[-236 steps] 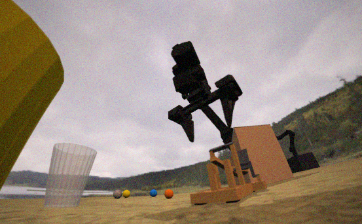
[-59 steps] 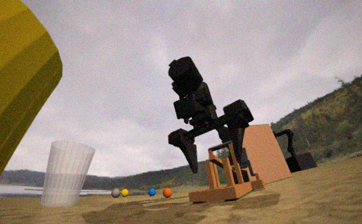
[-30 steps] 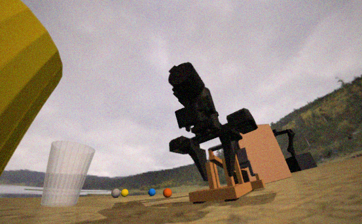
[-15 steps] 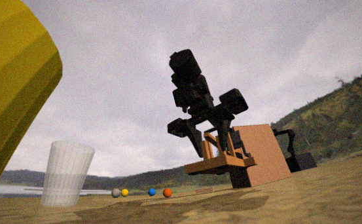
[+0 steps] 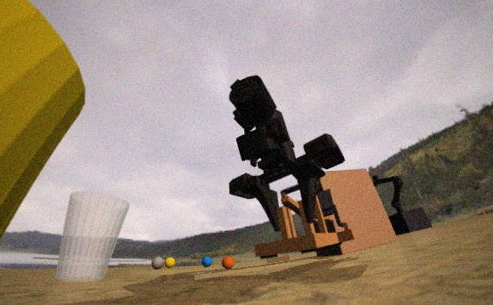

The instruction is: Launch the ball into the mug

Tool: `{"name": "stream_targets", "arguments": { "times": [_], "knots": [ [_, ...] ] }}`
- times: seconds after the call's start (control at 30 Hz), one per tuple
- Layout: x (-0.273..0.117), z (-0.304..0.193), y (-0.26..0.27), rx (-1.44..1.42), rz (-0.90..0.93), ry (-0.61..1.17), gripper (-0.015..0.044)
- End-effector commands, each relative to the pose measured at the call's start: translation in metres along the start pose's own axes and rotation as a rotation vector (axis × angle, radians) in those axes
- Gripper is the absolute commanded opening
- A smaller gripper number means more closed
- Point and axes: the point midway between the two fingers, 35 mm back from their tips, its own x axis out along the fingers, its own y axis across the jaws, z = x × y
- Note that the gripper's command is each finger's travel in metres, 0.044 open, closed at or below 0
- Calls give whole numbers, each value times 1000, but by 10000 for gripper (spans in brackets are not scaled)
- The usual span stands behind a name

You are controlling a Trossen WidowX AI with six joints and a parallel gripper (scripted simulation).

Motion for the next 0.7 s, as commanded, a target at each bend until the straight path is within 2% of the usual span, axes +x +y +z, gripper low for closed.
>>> {"name": "stream_targets", "arguments": {
  "times": [0.0, 0.4, 0.6, 0.67],
  "knots": [
    [6, -1, 0, -6, -4, 0, 0],
    [26, -2, -1, -6, -5, 2, 0],
    [21, -1, -1, 0, -2, 2, 0],
    [21, -1, -1, 0, -2, 2, 53]
  ]
}}
